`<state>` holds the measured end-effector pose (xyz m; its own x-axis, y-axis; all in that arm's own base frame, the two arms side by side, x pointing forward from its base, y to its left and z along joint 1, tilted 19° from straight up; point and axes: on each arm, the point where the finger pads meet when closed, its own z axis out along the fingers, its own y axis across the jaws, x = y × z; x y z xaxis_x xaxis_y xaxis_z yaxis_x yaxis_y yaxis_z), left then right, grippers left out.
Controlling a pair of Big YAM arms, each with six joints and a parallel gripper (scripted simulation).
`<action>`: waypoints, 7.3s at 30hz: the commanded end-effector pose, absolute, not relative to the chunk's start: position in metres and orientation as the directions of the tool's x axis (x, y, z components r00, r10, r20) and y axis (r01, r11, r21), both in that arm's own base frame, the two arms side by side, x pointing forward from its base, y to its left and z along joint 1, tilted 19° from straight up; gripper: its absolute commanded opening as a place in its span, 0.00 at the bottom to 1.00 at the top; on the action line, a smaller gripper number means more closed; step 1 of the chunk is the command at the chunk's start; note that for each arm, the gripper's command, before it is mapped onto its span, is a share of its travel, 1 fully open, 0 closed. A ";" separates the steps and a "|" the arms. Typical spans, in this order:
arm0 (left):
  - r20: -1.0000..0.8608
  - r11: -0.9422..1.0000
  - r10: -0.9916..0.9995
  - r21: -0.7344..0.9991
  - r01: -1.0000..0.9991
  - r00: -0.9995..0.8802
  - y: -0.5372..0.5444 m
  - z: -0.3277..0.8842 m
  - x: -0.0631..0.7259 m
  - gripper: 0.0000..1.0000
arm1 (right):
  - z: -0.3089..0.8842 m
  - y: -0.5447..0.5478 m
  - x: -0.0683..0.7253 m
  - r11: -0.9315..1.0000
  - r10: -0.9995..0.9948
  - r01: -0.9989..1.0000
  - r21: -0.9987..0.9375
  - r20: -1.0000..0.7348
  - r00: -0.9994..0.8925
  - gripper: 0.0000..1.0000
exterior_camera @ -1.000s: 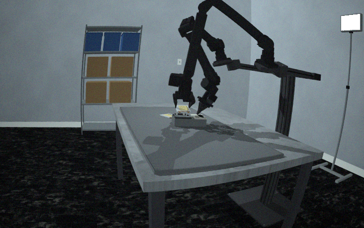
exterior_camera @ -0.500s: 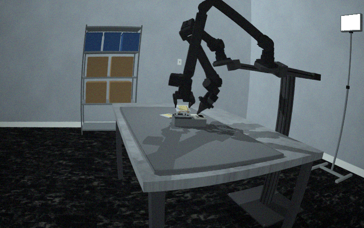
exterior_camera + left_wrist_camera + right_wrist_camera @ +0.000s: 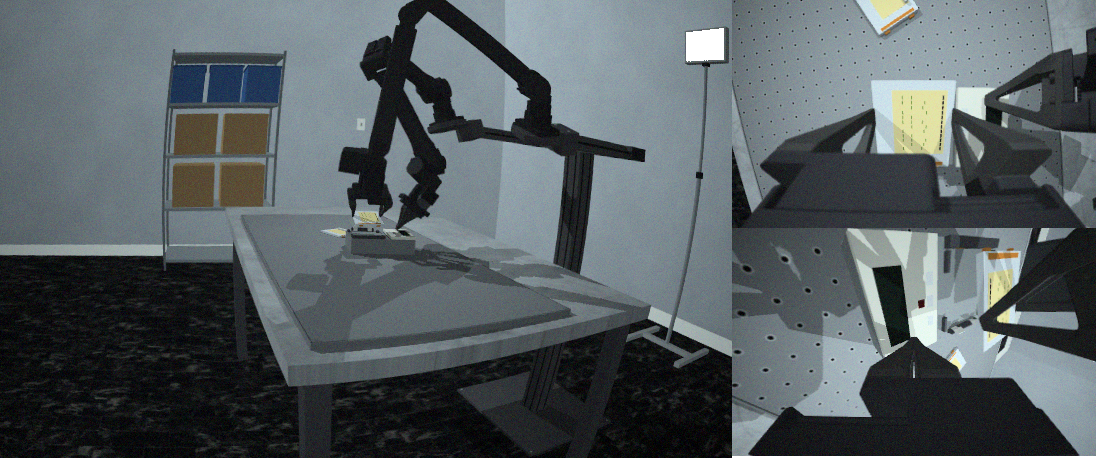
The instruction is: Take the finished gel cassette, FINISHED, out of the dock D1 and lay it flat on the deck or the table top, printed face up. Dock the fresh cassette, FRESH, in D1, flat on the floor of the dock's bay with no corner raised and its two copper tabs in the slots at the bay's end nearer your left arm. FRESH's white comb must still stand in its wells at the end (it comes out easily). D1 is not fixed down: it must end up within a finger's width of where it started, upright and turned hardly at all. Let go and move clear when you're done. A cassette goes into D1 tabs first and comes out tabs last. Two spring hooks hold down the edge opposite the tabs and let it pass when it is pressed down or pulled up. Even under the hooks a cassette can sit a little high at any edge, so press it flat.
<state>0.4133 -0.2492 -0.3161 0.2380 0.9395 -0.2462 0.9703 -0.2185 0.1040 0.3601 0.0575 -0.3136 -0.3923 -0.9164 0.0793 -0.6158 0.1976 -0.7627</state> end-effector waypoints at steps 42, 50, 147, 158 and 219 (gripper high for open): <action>-0.252 -0.226 0.935 0.127 0.966 0.251 -0.254 -0.312 0.419 0.00 | -0.311 0.060 0.358 0.187 -0.914 -0.675 -0.713 0.126 -0.386 0.00; -0.252 -0.226 0.935 0.127 0.966 0.251 -0.254 -0.312 0.419 0.00 | -0.309 0.061 0.357 0.182 -0.915 -0.675 -0.715 0.128 -0.382 0.00; -0.252 -0.226 0.935 0.127 0.966 0.251 -0.254 -0.312 0.419 0.00 | -0.296 0.066 0.340 0.173 -0.916 -0.682 -0.710 0.138 -0.376 0.00; -0.252 -0.226 0.935 0.127 0.966 0.251 -0.254 -0.312 0.419 0.00 | -0.294 0.067 0.338 0.173 -0.916 -0.682 -0.710 0.138 -0.376 0.00; -0.252 -0.226 0.935 0.127 0.966 0.251 -0.254 -0.312 0.419 0.00 | -0.251 0.085 0.307 0.178 -0.914 -0.680 -0.712 0.136 -0.381 0.00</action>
<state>0.4133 -0.2492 -0.3161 0.2380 0.9395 -0.2462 0.9703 -0.2185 0.1040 0.3138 0.0843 -0.2598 -0.3820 -0.9143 0.1344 -0.6760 0.1773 -0.7152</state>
